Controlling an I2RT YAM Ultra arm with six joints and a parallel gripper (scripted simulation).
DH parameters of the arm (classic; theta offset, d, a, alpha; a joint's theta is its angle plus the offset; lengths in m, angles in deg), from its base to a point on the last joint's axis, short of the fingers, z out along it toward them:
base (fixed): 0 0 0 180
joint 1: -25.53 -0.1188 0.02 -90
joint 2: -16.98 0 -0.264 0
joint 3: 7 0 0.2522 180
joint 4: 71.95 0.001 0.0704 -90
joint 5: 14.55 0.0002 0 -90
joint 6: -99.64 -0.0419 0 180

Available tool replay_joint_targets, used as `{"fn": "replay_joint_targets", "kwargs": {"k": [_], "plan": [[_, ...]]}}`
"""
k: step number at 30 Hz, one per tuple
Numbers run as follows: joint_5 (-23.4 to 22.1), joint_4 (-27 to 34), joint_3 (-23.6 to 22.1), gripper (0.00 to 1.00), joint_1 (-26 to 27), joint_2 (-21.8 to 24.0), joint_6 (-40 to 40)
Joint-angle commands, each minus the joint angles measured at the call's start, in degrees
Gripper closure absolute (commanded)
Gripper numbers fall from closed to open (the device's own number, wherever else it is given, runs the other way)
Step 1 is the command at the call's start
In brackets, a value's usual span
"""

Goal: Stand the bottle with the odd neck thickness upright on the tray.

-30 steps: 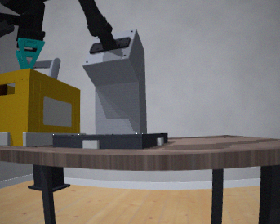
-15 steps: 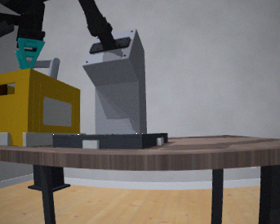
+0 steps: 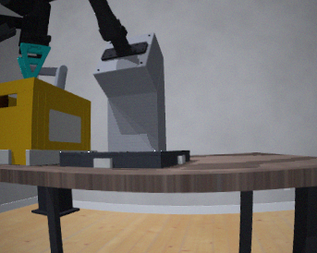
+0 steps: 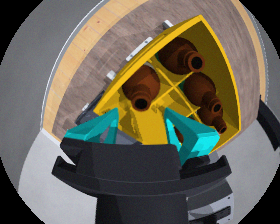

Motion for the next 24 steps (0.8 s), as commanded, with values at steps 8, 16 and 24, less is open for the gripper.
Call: {"fn": "replay_joint_targets", "kwargs": {"k": [8, 16, 24], "plan": [[0.08, 0.27, 1.56, 0.39, 0.52, 1.7, -0.19], [0.08, -0.05, 1.59, 0.39, 0.53, 1.12, -0.19], [0.07, -1.09, 1.66, 0.39, 0.53, -0.61, -0.19]]}}
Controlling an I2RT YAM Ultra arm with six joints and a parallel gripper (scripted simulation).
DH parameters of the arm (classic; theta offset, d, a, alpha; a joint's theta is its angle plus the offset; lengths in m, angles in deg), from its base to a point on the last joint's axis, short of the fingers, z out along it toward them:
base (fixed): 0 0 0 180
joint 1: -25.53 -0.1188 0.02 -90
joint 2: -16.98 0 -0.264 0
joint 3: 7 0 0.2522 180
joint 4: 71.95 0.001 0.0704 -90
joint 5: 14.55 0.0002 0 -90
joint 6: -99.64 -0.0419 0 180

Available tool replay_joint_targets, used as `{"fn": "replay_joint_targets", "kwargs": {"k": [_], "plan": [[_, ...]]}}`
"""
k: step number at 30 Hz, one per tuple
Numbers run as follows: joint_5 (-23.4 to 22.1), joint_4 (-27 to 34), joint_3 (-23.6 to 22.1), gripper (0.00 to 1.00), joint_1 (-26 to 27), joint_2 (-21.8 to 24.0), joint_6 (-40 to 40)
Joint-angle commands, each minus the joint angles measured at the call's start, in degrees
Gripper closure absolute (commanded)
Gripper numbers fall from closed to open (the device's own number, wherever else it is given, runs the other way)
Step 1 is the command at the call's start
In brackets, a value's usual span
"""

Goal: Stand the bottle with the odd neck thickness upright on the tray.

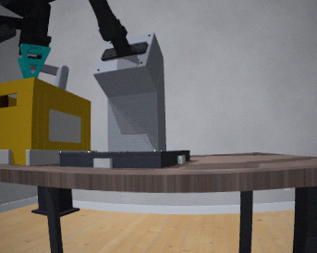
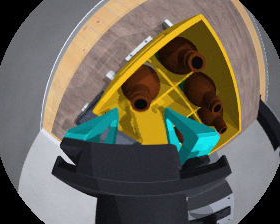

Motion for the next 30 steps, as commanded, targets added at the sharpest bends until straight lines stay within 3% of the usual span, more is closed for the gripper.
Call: {"fn": "replay_joint_targets", "kwargs": {"k": [1, 14, 30], "plan": [[0.08, -1.01, 1.68, 0.39, 0.52, -0.13, -0.2], [0.13, -2.22, 1.95, 0.39, 0.43, -0.62, -0.22], [0.18, -4.04, 2.83, 0.39, 0.33, -4.74, -0.27]]}}
